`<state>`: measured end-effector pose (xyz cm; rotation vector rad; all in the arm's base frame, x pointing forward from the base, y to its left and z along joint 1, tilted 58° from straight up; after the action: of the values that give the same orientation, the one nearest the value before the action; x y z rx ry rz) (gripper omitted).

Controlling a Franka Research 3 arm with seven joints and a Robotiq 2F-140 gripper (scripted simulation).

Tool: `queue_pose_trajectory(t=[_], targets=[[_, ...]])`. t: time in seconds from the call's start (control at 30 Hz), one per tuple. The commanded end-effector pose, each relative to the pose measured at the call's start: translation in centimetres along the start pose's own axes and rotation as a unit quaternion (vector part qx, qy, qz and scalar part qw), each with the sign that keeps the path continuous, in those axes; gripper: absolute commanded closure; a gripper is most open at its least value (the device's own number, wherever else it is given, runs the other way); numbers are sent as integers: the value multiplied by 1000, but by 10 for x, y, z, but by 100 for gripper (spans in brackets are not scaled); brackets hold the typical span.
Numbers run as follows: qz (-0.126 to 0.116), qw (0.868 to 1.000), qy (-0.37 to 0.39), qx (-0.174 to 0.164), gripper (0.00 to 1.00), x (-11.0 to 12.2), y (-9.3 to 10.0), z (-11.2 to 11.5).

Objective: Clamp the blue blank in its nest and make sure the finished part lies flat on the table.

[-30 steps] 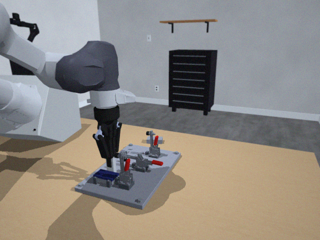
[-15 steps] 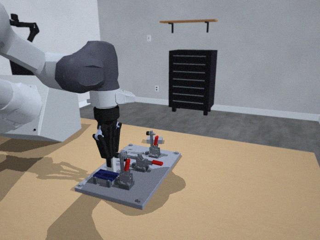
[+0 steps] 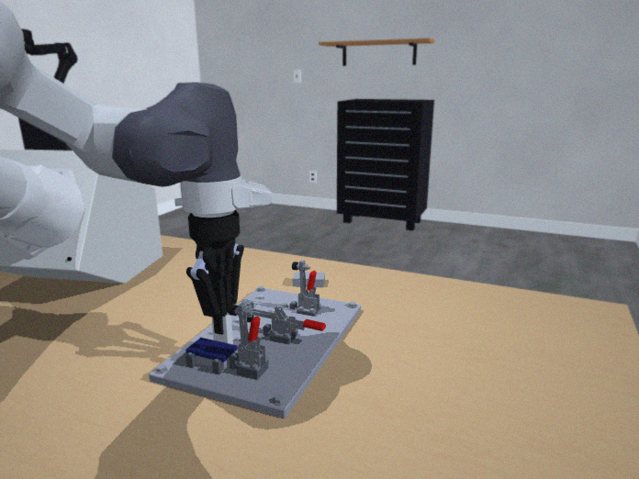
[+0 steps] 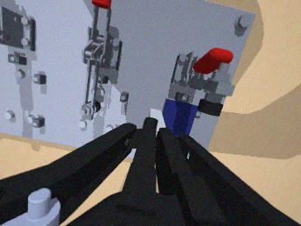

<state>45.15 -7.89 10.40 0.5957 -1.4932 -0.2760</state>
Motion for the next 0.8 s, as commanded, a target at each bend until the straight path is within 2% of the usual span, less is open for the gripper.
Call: queue_pose_trajectory(t=[0.0,0.37,0.57,0.63,0.77], targets=[[0,1000,-1,0,100,-8,1,-1],[0,1000,-1,0,100,-14,3,-3],[0,1000,-1,0,100,-14,27,-3],[0,1000,-1,0,100,-14,27,-3],[0,1000,-1,0,100,-14,40,-3]])
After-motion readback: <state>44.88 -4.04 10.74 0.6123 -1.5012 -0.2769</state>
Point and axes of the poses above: the point where the finger pads meet when closed, its own y axis back along the fingers, its own x axis across the jaws, z = x × y, the point moved 4 cm from there along y, back along the fingers, and after that the axes turned 10 degrees about y, right-handed, at the moved point
